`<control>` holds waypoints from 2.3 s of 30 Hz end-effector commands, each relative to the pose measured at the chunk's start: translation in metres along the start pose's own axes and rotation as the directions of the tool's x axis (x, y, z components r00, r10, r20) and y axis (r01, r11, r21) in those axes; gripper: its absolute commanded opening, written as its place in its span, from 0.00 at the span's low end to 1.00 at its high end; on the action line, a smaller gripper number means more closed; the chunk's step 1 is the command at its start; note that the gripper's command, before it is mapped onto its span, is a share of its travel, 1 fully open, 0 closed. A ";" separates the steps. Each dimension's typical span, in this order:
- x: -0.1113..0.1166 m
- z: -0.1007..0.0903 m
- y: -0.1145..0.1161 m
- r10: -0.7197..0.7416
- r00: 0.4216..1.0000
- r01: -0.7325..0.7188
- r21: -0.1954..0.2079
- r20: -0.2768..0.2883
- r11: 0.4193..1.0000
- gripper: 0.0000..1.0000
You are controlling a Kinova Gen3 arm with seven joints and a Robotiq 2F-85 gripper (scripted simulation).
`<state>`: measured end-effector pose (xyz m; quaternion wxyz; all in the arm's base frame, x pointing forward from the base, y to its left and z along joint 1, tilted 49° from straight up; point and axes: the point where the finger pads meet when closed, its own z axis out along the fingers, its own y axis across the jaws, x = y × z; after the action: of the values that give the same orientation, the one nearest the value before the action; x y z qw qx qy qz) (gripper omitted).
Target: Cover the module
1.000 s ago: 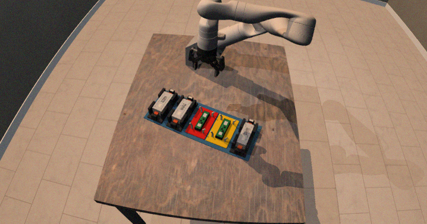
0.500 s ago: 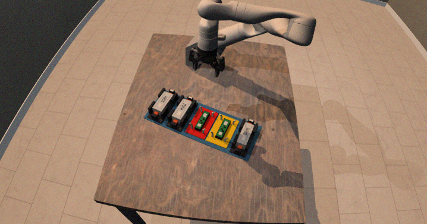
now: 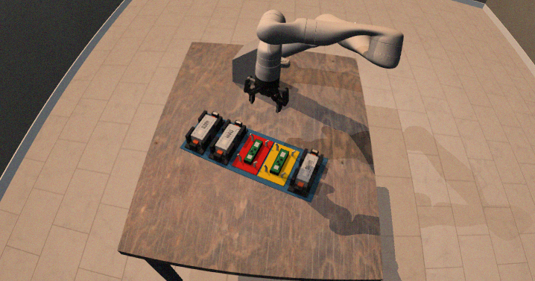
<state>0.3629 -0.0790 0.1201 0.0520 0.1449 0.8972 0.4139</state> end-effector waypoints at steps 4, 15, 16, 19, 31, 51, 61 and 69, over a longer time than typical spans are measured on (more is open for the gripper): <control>-0.006 0.018 0.014 0.000 1.000 0.000 0.000 0.002 1.000 1.00; -0.014 0.046 0.035 0.000 1.000 0.000 0.000 0.002 1.000 1.00; -0.014 0.046 0.035 0.000 1.000 0.000 0.000 0.002 1.000 1.00; -0.017 0.055 0.042 0.000 1.000 0.000 0.000 0.002 1.000 1.00; -0.028 0.093 0.070 0.000 1.000 0.000 0.000 0.002 1.000 1.00; -0.039 0.129 0.097 0.000 1.000 0.000 0.000 0.002 1.000 1.00; -0.037 0.123 0.093 0.000 1.000 0.000 0.000 0.002 1.000 1.00; -0.037 0.122 0.092 0.000 1.000 0.000 0.000 0.002 1.000 1.00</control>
<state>0.4440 0.0569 0.1089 0.0520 0.1448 0.8972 0.4140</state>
